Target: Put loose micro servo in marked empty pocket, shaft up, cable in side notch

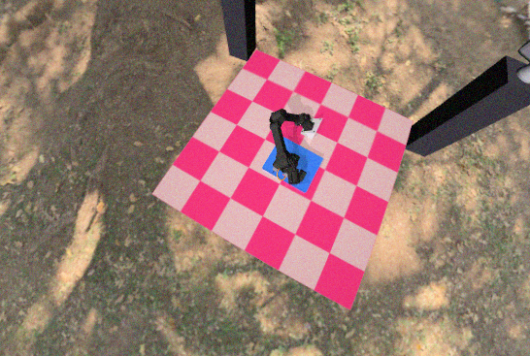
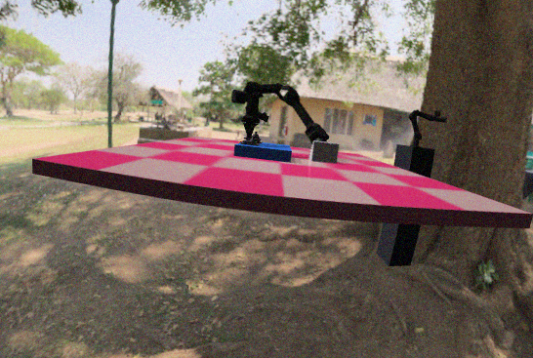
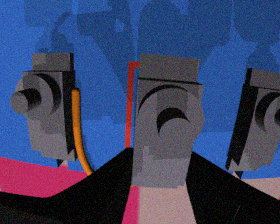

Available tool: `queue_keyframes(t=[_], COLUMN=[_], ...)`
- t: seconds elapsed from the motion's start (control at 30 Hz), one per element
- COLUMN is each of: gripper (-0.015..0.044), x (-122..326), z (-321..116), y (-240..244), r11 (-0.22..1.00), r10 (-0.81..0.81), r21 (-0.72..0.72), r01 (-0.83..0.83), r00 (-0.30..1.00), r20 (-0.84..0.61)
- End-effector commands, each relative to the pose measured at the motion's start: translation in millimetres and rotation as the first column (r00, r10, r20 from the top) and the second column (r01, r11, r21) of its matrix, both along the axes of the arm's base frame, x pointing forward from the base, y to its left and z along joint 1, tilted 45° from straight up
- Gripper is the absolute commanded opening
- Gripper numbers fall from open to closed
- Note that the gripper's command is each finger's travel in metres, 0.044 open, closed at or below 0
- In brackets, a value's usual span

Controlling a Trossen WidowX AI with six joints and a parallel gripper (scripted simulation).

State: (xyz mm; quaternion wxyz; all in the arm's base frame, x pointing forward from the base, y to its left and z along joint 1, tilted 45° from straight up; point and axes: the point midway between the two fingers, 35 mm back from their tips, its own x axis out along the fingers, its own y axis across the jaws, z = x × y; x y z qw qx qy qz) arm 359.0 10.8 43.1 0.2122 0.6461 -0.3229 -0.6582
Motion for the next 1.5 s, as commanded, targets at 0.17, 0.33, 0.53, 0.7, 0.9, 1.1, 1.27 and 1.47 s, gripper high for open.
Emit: queue_keyframes(t=[0.17, 0.33, 0.53, 0.7, 0.9, 1.1, 1.27, 1.47], gripper=[0.0, 0.0, 0.0, 0.0079, 0.0187, 0.0187, 0.0187, 0.0345], x=[0.0, -0.4, -0.8, -2.0, -2.0, -0.5, 1.2, -40.8], z=[-5.3, -9.4, -14.5, -14.8, -14.9, 9.3, 11.1, 26.0], y=[-7.1, -11.2, -16.2, -14.6, -14.6, 7.0, 8.5, 40.8], r11=[1.0, 1.0, 1.0, 1.0, 1.0, 1.0, 1.0, 1.0], r10=[0.007, 0.007, 0.007, 0.007, 0.007, 0.007, 0.007, 0.015], r21=[0.0, 0.0, -0.001, 0.0, 0.0, 0.001, 0.001, 0.011], r01=[-0.007, -0.007, -0.007, -0.007, -0.007, -0.007, -0.007, -0.015], r00=[1.0, 1.0, 1.0, 1.0, 1.0, 1.0, 1.0, 1.0], r20=[0.005, 0.005, 0.005, 0.005, 0.005, 0.004, 0.004, 0.002])
